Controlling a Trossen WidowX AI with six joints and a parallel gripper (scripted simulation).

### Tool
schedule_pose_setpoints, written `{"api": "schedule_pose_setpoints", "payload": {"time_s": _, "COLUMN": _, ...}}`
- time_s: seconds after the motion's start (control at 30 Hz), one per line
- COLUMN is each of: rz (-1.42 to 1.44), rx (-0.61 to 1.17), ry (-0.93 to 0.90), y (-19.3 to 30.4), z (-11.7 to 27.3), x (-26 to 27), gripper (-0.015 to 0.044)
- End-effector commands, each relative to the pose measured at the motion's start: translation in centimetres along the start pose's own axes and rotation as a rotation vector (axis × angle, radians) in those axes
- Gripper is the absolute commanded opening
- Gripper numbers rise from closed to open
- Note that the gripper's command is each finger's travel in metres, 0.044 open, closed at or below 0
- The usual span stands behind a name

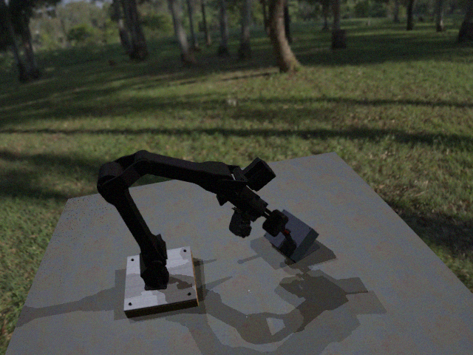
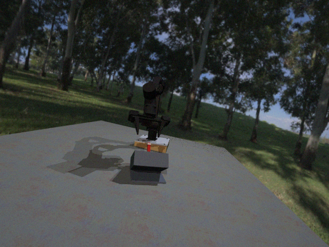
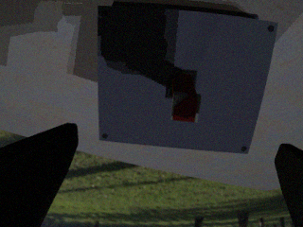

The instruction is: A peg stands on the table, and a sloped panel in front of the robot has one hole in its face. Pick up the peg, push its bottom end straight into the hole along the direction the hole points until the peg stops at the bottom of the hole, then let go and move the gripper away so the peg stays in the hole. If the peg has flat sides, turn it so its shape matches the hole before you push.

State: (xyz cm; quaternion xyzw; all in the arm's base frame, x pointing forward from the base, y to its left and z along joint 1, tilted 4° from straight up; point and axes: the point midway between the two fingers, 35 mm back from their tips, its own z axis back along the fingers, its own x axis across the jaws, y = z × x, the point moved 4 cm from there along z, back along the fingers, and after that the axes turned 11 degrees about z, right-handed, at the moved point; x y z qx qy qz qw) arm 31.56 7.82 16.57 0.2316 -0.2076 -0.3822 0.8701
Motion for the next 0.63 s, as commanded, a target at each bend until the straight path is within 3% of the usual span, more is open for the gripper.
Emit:
{"api": "schedule_pose_setpoints", "payload": {"time_s": 0.0, "rz": 0.006, "rx": 0.007, "ry": 0.001, "y": 0.1, "z": 0.7, "x": 0.0, "gripper": 0.0440}}
{"api": "schedule_pose_setpoints", "payload": {"time_s": 0.6, "rz": 0.004, "rx": 0.006, "ry": 0.000, "y": -0.2, "z": 3.2, "x": 0.0, "gripper": 0.0440}}
